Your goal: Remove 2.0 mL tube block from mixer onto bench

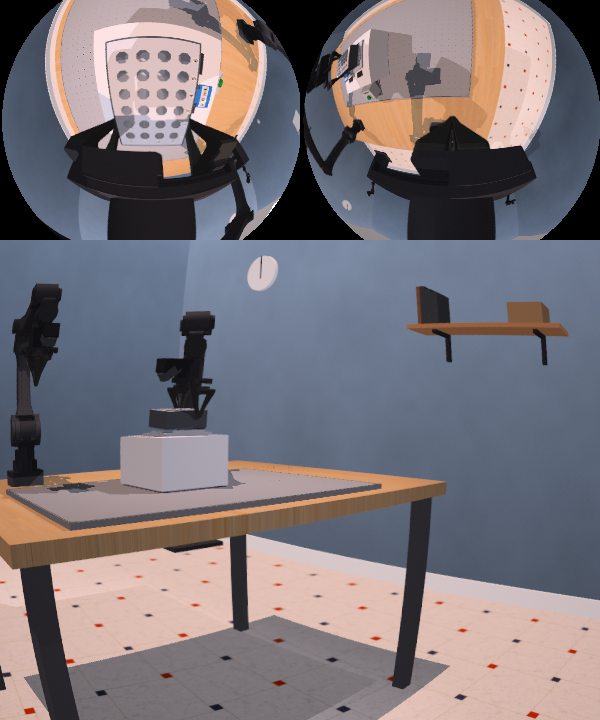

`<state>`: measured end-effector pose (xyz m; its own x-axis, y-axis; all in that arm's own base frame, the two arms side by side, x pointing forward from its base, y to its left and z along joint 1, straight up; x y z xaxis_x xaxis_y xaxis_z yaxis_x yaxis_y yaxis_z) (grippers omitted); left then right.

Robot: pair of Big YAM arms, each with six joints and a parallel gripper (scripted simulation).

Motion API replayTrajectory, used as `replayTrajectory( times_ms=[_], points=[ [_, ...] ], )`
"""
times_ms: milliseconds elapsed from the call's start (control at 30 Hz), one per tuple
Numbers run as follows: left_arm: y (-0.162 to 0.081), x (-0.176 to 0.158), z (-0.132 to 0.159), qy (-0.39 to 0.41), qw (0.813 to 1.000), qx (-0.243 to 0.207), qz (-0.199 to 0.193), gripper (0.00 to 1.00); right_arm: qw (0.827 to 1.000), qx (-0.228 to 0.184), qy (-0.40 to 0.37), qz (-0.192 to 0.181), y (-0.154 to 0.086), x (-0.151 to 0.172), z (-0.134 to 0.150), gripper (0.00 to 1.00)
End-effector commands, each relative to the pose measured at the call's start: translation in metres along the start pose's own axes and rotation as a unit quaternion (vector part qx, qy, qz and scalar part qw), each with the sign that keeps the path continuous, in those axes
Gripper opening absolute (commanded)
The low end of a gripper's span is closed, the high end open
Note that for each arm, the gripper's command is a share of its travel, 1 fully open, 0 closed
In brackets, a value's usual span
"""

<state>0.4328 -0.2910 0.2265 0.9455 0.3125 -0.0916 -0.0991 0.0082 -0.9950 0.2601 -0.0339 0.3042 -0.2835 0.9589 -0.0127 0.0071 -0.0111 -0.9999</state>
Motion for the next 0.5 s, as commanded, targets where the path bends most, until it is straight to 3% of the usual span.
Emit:
replayTrajectory(
  times_ms=[0, 467],
  points=[
    [-0.05, -0.008, -0.01, 0.014, 0.998, -0.05, -0.037, 0.0, 1.0, -0.006, -0.007, 0.002, -0.007, -0.001, -0.002, 0.0],
    [-0.06, -0.009, -0.01, 0.014, 0.998, -0.047, -0.034, 0.0, 1.0, -0.008, -0.007, 0.002, -0.008, -0.001, -0.002, 0.0]
  ],
)
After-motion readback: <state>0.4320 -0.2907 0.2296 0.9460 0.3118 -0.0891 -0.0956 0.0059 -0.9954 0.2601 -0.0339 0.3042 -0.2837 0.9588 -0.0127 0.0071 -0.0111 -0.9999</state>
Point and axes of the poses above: on each arm, the point where the finger pads meet when closed, its own y axis out along the fingers, its own x axis across the jaws, z = x × y, the point moved 4 cm from there along -y, back along the fingers, and after that the axes turned 14 degrees about -y, right-handed, at the moved point
